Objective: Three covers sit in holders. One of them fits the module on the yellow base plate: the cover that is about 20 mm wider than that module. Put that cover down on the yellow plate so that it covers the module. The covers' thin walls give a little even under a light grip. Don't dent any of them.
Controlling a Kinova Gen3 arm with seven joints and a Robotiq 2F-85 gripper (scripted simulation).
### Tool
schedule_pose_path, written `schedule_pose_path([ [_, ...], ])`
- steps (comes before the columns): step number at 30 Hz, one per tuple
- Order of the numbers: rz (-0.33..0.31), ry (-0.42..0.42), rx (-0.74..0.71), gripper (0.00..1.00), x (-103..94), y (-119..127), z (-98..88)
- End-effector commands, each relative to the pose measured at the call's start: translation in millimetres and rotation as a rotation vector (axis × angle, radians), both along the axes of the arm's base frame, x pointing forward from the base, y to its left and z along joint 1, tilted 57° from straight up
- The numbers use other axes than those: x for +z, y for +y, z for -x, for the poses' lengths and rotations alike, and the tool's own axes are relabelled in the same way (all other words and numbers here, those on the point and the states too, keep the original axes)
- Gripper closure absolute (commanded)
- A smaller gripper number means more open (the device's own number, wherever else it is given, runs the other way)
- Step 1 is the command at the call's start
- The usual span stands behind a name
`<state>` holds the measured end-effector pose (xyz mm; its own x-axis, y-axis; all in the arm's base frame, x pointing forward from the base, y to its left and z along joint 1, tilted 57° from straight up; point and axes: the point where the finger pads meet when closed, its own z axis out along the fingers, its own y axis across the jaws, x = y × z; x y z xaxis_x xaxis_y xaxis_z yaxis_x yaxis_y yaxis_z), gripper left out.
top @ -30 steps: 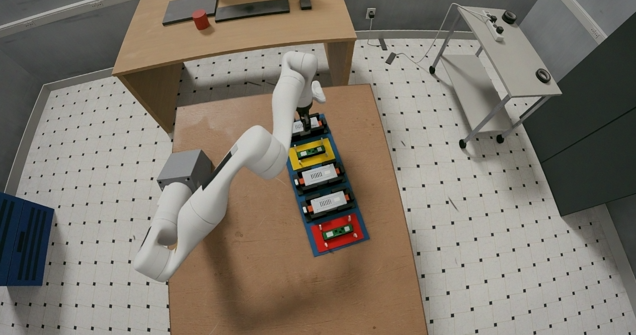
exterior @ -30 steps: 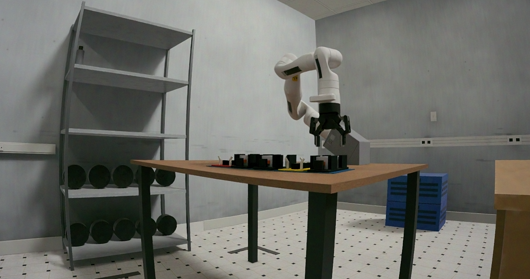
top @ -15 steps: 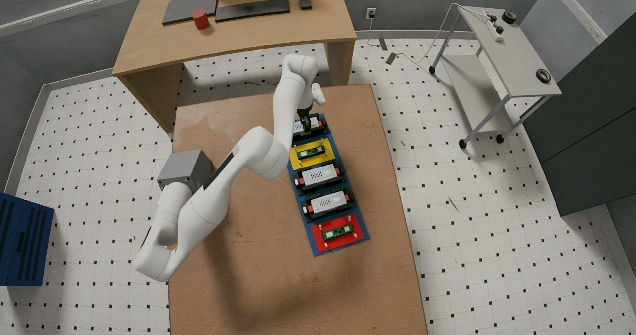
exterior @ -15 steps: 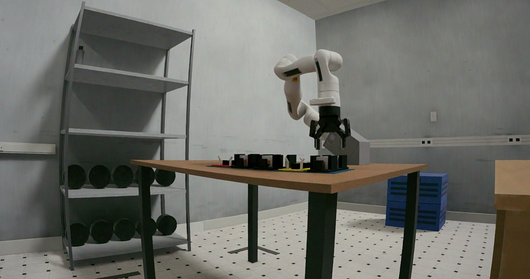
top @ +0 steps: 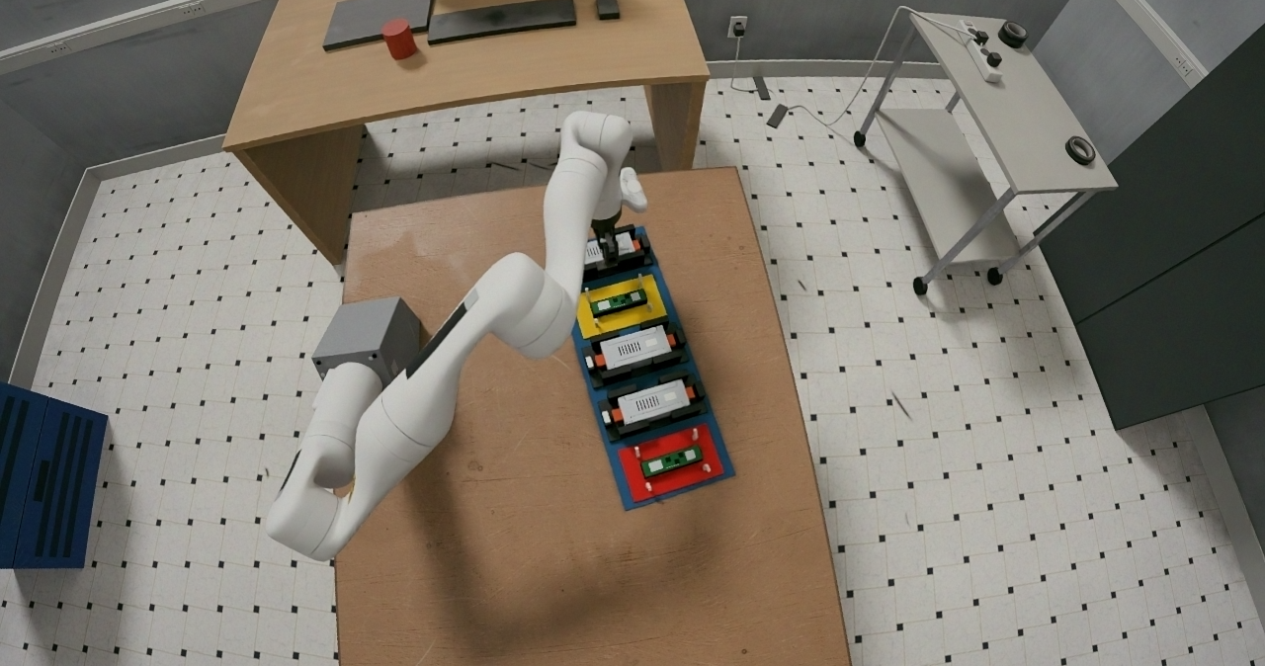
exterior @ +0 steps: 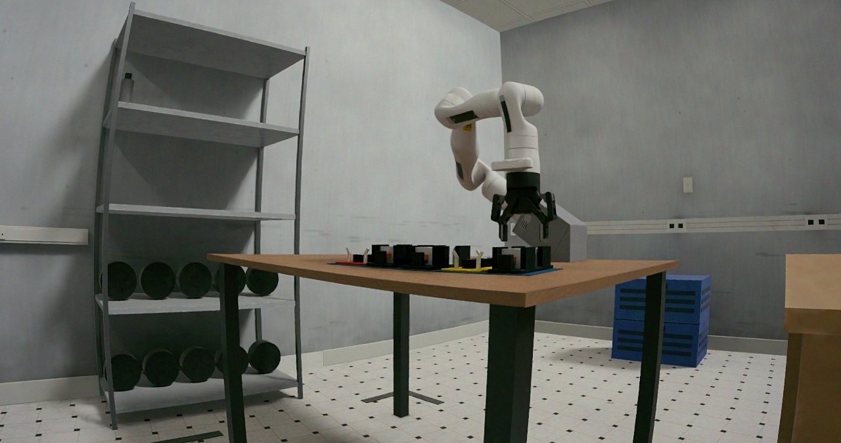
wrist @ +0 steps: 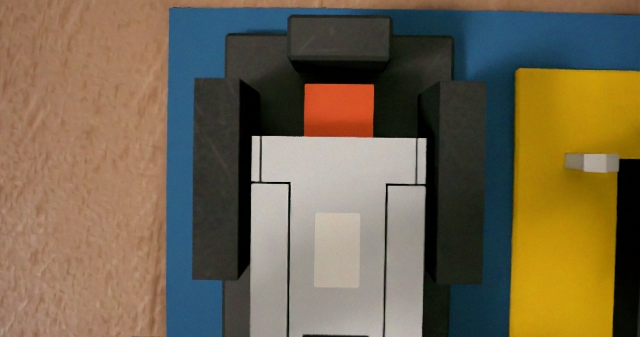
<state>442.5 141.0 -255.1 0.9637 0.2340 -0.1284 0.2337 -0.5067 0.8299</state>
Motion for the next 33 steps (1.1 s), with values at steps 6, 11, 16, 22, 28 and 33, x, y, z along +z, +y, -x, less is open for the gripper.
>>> schedule_pose_path([
  [6,-0.002,-0.001,0.001,0.0,-2.8,-3.7,-1.2],
  [11,-0.002,-0.001,0.001,0.0,-2.8,-3.7,-1.2],
  [16,-0.002,-0.001,0.001,0.0,-5.6,-7.8,-1.9],
  [22,-0.002,-0.001,0.001,0.0,-8.3,-12.0,-2.5],
  [28,-0.002,-0.001,0.001,0.0,-8.3,-12.0,-2.5],
  [33,-0.002,-0.001,0.001,0.0,-11.0,-16.1,-3.2],
])
